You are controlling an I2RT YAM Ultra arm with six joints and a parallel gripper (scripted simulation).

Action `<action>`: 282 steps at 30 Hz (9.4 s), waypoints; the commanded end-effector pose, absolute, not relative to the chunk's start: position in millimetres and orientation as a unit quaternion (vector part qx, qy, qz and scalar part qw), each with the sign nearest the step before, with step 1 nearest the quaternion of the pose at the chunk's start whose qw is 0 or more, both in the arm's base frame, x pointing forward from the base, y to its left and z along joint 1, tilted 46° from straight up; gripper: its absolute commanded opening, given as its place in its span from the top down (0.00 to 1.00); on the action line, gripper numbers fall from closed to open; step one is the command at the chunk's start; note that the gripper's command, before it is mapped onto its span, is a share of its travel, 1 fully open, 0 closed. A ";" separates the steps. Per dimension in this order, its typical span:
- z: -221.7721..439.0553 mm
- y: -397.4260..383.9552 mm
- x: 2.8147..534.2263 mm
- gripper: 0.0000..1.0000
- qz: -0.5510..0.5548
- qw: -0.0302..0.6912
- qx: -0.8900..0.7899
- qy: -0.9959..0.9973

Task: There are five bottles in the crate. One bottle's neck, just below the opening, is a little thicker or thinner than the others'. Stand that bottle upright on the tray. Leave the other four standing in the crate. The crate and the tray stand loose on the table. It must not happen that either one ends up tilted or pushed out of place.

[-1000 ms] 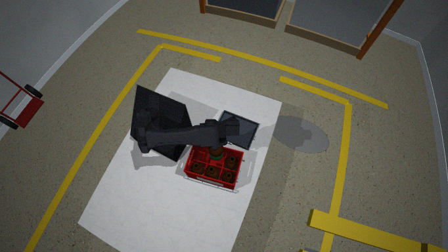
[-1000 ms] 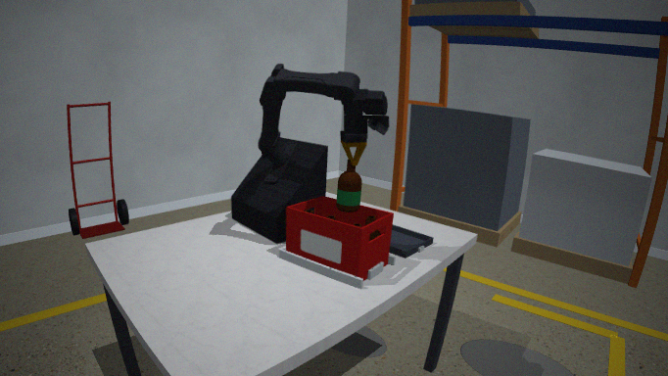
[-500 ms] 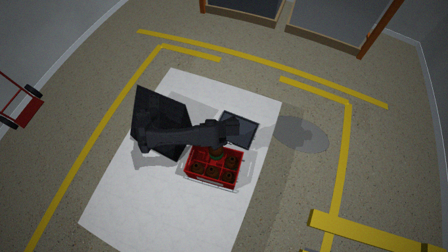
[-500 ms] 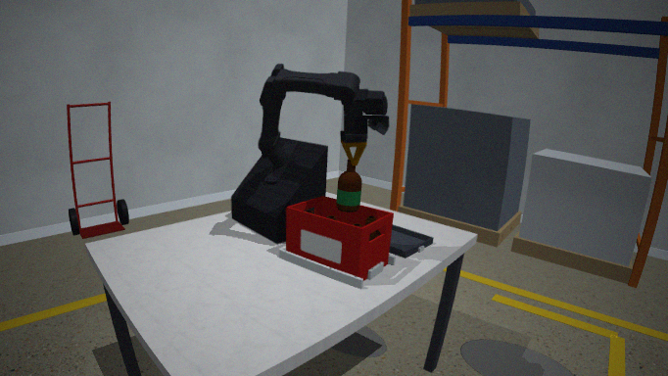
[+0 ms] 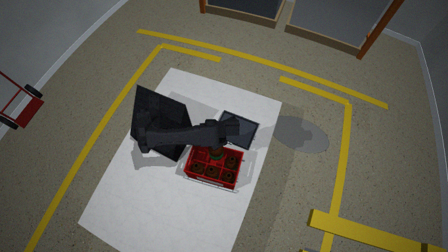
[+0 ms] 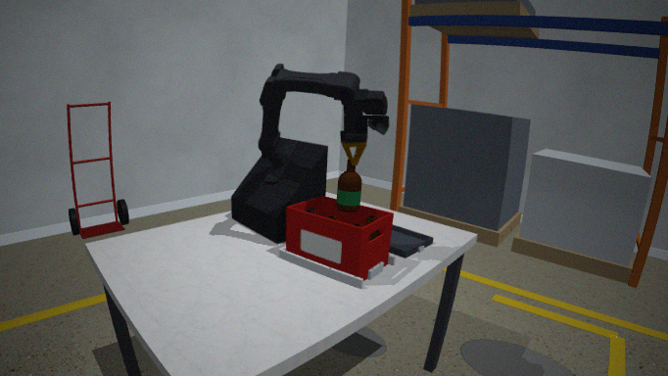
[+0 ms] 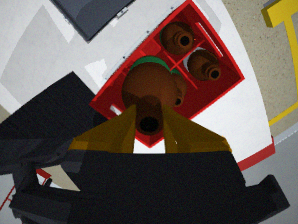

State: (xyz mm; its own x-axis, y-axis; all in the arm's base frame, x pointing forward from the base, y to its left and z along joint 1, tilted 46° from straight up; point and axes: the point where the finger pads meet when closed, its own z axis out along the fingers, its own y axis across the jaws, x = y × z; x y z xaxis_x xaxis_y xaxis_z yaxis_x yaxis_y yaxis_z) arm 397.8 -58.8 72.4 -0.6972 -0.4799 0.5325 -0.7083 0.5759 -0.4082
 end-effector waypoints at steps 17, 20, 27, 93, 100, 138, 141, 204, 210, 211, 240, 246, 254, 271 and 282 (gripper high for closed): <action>84.6 -31.1 406.4 1.00 0.308 0.172 0.353 -0.866; 90.4 -29.2 406.9 1.00 0.309 0.167 0.352 -0.868; 90.5 -27.6 407.0 1.00 0.309 0.169 0.353 -0.867; 89.8 -25.9 410.3 1.00 0.310 0.161 0.351 -0.869; 83.0 -23.2 411.6 1.00 0.310 0.163 0.351 -0.869; 31.8 24.5 420.8 1.00 0.308 0.170 0.353 -0.867; 27.9 28.2 420.8 1.00 0.308 0.172 0.353 -0.866; 19.7 43.7 427.7 1.00 0.310 0.160 0.351 -0.869; 19.7 43.7 427.7 1.00 0.310 0.160 0.351 -0.869; 19.7 43.7 427.7 1.00 0.310 0.160 0.351 -0.869; 16.3 44.2 429.2 1.00 0.310 0.158 0.351 -0.870; 9.1 44.3 429.9 1.00 0.310 0.159 0.351 -0.869; 12.7 43.1 427.6 1.00 0.310 0.157 0.351 -0.869; -2.3 42.8 429.7 1.00 0.311 0.153 0.352 -0.870; -32.1 40.3 425.7 1.00 0.310 0.166 0.356 -0.866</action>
State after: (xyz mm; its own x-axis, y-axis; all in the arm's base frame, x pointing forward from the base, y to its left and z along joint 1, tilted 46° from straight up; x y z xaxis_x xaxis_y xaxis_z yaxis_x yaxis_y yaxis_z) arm 417.4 22.7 -32.7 -0.6857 -0.4776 0.5493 -0.7170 0.5734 -0.3964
